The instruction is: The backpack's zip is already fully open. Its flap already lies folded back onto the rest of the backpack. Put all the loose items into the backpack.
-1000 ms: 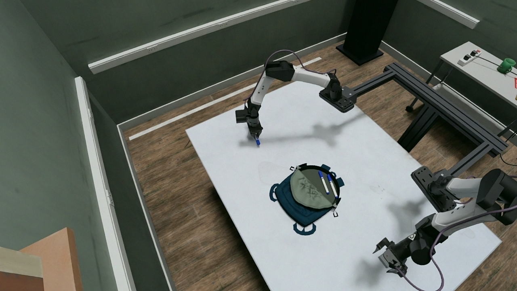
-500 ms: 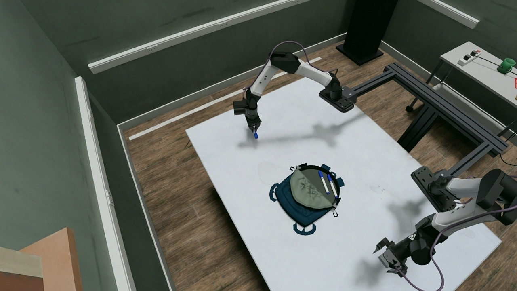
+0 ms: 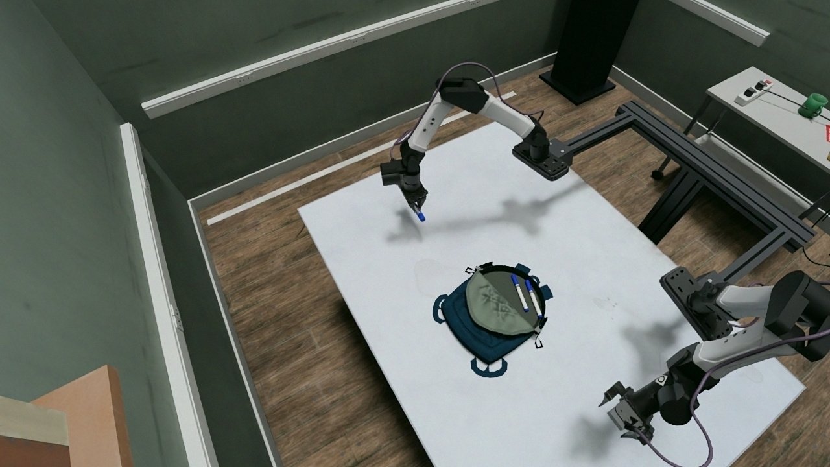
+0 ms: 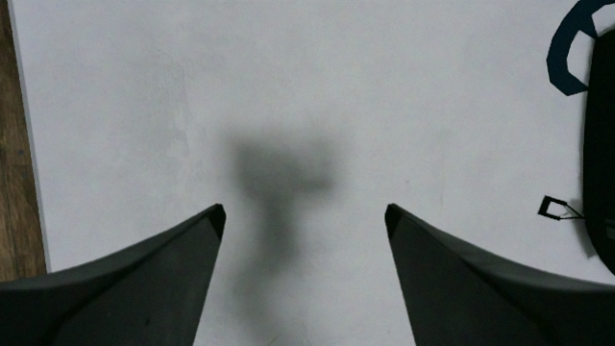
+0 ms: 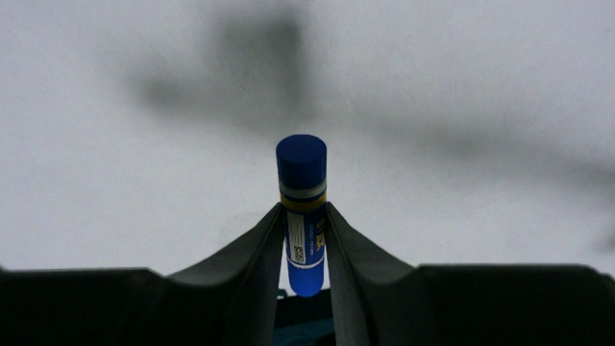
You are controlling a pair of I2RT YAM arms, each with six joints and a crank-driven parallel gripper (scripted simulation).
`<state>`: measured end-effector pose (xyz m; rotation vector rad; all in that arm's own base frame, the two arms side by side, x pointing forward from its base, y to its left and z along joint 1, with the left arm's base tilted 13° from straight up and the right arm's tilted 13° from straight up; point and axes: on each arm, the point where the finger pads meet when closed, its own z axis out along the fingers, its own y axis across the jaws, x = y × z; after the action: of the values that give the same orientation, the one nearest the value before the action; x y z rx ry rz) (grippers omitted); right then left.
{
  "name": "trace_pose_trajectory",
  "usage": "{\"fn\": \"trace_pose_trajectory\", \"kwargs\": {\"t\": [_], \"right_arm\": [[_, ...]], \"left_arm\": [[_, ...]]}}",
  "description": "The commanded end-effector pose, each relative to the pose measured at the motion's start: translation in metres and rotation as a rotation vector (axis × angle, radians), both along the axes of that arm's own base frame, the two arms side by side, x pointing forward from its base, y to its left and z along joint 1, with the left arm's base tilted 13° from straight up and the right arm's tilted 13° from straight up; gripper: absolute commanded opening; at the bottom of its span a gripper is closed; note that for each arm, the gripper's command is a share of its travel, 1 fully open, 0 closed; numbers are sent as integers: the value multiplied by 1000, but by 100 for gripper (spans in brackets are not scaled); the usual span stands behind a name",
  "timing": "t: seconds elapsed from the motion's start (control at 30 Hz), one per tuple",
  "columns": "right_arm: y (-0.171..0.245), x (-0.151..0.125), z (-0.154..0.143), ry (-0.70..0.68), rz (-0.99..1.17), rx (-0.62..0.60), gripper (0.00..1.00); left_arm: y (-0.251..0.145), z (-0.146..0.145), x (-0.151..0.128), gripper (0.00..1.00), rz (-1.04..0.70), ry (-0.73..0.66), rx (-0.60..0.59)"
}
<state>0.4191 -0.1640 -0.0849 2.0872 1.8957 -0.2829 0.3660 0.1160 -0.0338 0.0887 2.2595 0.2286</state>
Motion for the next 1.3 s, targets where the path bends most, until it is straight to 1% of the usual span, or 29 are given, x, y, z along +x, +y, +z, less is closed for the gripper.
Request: {"fn": "trace_pose_trajectory", "kwargs": {"t": [0.0, 0.2, 0.27, 0.77, 0.83, 1.17, 1.27], "right_arm": [[19, 12, 19, -41, 188, -47, 14], [51, 0, 10, 4, 424, -65, 14], [51, 0, 10, 4, 424, -65, 14], [128, -29, -11, 123, 1008, -127, 14], [128, -29, -11, 123, 1008, -127, 14], [180, -48, -25, 203, 1398, -168, 14], [194, -67, -47, 277, 1520, -147, 14]], "left_arm": [[-1, 4, 4, 90, -5, -14, 2], [-1, 4, 4, 90, -5, -14, 2], [-1, 4, 4, 90, -5, -14, 2], [-1, 4, 4, 90, -5, -14, 2], [-1, 4, 4, 90, -5, -14, 2], [-1, 4, 4, 90, -5, -14, 2], [-1, 4, 4, 90, -5, -14, 2]]}}
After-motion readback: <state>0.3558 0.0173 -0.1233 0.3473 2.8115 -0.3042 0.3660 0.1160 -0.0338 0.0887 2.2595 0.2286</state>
